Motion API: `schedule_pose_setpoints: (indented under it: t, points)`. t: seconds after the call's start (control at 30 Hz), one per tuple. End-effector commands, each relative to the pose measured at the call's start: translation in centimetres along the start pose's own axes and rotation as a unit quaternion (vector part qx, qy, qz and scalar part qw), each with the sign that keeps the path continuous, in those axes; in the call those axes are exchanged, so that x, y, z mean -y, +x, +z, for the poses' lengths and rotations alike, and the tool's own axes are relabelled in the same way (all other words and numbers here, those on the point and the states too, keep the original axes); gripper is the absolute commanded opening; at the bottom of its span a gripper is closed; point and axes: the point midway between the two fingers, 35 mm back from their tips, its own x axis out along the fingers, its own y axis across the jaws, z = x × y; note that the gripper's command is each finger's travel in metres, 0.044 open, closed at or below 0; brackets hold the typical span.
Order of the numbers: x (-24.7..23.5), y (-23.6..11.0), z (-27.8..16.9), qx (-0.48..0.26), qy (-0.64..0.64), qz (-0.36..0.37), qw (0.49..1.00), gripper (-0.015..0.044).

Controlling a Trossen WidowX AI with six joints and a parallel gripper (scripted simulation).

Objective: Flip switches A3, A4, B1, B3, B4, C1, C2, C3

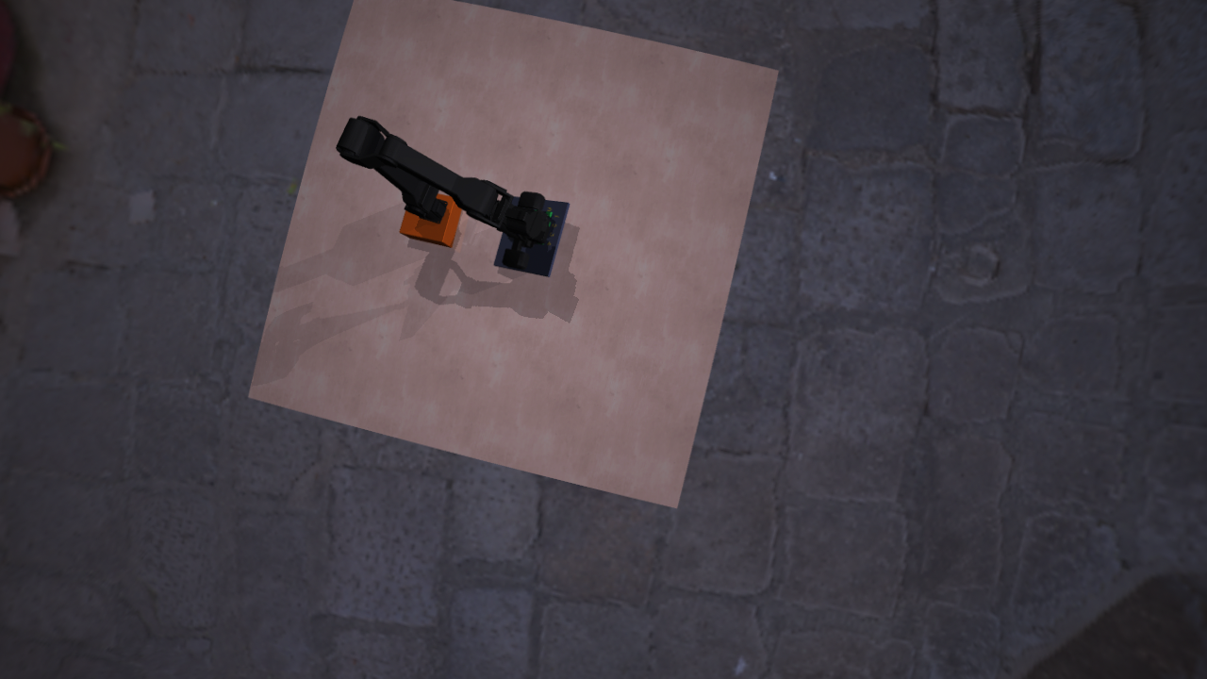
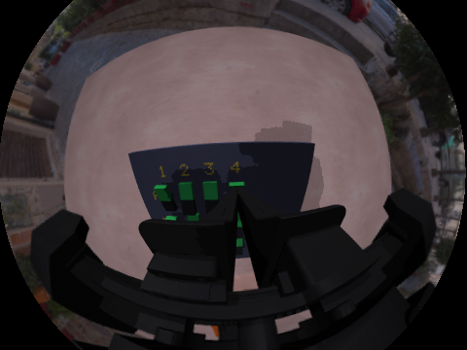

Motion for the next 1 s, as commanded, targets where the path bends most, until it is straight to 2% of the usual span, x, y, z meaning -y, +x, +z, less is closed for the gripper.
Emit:
schedule_pose_setpoints:
  t: [0.0,0.7,0.77,0.87,0.97]
  points:
    - [0.0,0.1,0.0,0.000,0.002,-0.001,1.000,0.0000]
    - [0.0,0.4,0.0,0.000,0.002,-0.001,1.000,0.0000]
    - [0.0,-0.7,0.1,0.002,0.000,0.000,1.000,0.0000]
    - [0.0,-5.0,-0.1,0.010,0.001,-0.001,1.000,0.0000]
    - [0.0,-6.1,-0.2,0.012,0.002,-0.001,1.000,0.0000]
